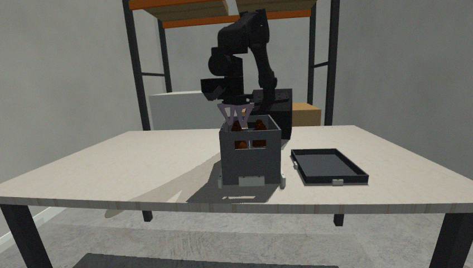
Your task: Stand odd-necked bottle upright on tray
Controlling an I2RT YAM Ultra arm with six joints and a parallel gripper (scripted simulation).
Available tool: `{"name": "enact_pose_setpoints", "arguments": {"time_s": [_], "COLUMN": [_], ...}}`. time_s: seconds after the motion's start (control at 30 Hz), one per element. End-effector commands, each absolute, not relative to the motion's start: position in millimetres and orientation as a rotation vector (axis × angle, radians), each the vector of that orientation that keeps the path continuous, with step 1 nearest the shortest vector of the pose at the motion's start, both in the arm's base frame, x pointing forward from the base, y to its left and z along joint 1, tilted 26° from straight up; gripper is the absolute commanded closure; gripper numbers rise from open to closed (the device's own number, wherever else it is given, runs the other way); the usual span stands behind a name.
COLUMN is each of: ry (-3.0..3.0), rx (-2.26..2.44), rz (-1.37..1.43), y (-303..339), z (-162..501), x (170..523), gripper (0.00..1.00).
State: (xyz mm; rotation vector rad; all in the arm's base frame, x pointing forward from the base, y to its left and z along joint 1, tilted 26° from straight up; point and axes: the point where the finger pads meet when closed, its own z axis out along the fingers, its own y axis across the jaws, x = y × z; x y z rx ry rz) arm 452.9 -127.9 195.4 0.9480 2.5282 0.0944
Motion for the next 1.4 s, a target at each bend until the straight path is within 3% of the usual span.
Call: {"name": "enact_pose_setpoints", "arguments": {"time_s": [0.0,1.37], "ry": [2.482,2.487], "rx": [0.930,0.931], "rz": [0.090,0.090], "y": [-128.3,-126.7], "z": [211.6,214.3], "x": [459.2,457.4], "gripper": [0.39,0.39]}}
